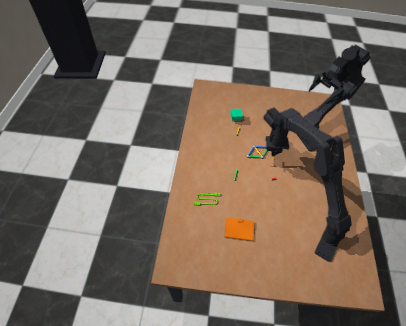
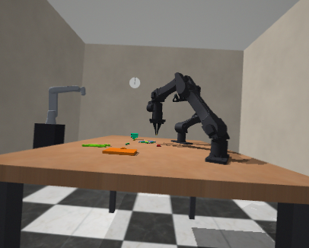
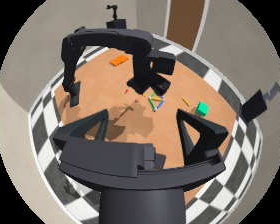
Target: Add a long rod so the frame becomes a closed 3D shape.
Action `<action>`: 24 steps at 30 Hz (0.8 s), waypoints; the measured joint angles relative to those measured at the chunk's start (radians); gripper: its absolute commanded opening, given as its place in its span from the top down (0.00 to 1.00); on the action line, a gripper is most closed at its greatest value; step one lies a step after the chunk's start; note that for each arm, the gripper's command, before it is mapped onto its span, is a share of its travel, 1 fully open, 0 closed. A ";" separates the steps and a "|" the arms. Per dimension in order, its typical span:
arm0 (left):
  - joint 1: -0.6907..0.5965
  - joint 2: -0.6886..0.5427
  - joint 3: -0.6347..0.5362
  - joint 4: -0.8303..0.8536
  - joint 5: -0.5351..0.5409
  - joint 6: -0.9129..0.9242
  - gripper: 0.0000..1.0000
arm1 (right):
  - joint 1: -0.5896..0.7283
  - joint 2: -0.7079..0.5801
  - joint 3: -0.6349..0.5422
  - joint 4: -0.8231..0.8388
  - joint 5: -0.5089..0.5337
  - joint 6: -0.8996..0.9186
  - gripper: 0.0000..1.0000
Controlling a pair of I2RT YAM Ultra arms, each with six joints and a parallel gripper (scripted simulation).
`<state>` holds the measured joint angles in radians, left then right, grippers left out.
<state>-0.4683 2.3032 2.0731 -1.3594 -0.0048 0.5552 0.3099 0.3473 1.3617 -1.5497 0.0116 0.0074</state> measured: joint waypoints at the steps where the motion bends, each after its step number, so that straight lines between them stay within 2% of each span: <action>1: 0.000 0.000 0.000 0.000 0.000 -0.031 1.00 | 0.000 0.000 0.000 0.000 0.000 0.000 0.00; 24: 0.000 0.004 0.044 -0.031 0.000 -0.440 1.00 | 0.000 0.000 0.000 0.000 0.000 0.000 0.00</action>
<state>-0.4683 2.3070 2.1170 -1.3907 -0.0051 0.1150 0.3099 0.3473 1.3617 -1.5497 0.0116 0.0074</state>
